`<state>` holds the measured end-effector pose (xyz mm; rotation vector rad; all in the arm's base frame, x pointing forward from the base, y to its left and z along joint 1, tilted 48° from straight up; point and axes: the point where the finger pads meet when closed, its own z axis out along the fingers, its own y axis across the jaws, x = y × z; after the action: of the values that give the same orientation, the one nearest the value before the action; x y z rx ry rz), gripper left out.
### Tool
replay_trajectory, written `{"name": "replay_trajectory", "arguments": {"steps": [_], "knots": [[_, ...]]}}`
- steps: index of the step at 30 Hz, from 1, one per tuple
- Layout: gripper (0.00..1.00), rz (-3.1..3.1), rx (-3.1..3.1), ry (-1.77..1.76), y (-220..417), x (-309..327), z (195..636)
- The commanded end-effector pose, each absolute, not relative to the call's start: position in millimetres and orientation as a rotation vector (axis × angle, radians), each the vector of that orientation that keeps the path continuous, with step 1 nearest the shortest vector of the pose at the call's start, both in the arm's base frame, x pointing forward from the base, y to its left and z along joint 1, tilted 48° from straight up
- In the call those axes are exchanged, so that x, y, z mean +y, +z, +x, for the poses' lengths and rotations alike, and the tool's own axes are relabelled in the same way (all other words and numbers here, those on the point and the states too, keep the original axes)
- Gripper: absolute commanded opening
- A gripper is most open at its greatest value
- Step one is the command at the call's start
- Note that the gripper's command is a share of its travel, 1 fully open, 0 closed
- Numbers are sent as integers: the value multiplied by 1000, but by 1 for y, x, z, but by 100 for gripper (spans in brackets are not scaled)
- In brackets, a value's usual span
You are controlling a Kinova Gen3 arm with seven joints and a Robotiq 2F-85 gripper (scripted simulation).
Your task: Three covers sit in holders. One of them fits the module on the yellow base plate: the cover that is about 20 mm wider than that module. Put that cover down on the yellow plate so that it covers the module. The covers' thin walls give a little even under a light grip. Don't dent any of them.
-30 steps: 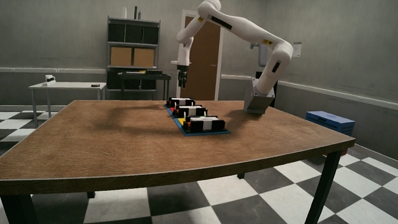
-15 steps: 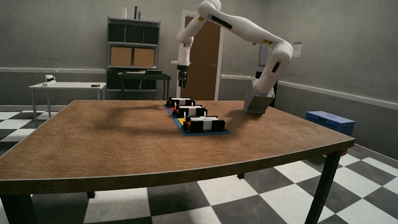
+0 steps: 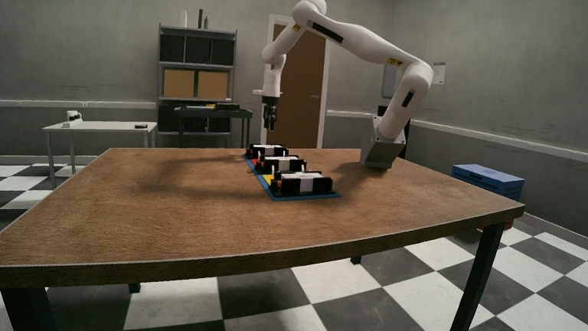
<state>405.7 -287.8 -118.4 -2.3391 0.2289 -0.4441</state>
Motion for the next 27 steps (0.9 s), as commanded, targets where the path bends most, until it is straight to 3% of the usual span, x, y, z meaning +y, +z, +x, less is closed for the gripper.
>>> {"name": "replay_trajectory", "arguments": {"steps": [1, 27], "knots": [[100, -2341, 230, -446, -118, -289, 406], [100, -2341, 230, -446, -129, -274, 413]]}}
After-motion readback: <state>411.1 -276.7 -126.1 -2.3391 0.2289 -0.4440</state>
